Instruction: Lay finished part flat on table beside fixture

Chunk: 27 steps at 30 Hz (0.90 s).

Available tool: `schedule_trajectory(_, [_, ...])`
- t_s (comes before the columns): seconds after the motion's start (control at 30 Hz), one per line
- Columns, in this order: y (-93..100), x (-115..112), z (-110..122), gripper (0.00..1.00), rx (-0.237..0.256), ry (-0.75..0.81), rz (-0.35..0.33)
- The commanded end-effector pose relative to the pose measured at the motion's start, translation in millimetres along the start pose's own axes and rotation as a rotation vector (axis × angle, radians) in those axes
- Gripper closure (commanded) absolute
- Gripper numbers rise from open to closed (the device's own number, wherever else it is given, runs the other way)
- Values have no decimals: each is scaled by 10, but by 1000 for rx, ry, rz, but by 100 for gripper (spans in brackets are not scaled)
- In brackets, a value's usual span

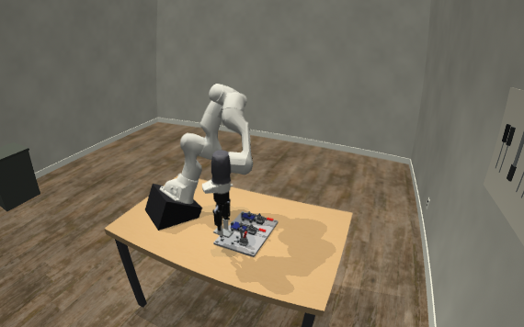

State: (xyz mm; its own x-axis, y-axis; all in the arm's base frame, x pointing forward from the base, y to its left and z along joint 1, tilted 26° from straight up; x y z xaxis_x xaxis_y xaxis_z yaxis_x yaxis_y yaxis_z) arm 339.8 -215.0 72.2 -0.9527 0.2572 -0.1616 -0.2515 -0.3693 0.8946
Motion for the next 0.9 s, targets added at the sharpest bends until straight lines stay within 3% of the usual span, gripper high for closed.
schedule_trajectory(0.0, [5,-9,-97,100,1,20,1])
schedule_trajectory(0.87, [14,-76,-558,100,1,20,1])
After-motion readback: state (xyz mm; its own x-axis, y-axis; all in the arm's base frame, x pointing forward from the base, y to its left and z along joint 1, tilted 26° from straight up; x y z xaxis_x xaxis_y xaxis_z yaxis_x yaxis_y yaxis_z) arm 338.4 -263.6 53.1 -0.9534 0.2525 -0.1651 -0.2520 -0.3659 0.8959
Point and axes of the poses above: the point where the finger pads meet when closed, its own y axis back along the fingers, its own z axis across the jaws, x = y × z, the point moved 4 cm from there along y, back along the fingers, and after that the axes turned 7 degrees about -y, right-handed, at the moved point
